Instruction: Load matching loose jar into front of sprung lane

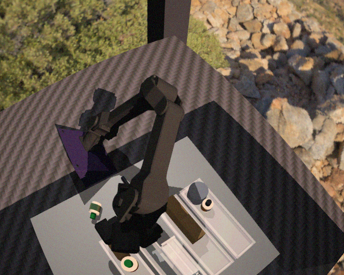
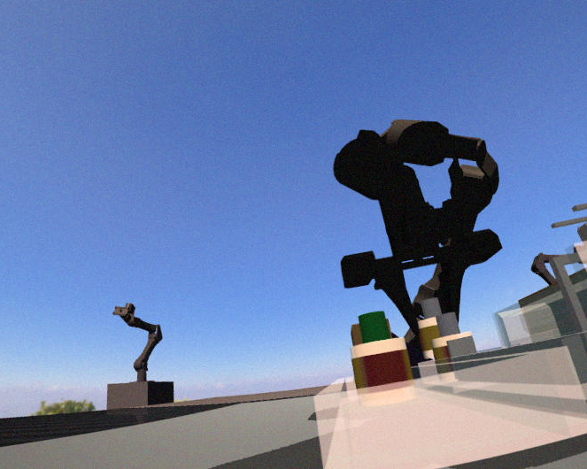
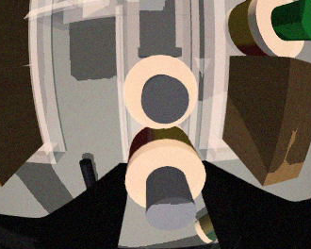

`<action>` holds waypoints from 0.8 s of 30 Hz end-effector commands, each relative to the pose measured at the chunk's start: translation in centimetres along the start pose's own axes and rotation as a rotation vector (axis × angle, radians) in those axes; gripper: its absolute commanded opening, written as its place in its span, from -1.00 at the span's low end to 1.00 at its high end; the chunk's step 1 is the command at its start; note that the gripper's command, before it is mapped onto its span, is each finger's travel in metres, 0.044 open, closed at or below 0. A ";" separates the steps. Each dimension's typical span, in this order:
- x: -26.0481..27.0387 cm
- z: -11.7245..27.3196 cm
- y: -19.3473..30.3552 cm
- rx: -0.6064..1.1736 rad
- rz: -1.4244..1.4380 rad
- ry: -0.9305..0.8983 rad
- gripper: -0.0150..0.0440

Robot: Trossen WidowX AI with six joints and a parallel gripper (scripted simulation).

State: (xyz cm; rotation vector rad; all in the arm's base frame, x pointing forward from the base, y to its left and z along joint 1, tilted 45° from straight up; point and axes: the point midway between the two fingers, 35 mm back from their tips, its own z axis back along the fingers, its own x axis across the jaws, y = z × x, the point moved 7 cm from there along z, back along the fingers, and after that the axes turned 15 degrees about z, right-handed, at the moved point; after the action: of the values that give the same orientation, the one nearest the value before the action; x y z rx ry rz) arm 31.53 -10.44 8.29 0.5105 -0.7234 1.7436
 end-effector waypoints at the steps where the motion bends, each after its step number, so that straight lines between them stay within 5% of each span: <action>1: 0.0 0.4 -0.8 -0.031 0.011 0.002 -0.49; 24: 0.0 0.4 -1.2 -0.032 0.012 0.002 -0.49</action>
State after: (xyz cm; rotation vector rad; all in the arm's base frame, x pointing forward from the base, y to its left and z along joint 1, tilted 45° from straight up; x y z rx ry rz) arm 32.16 -10.43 8.46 0.5063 -0.7232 1.7456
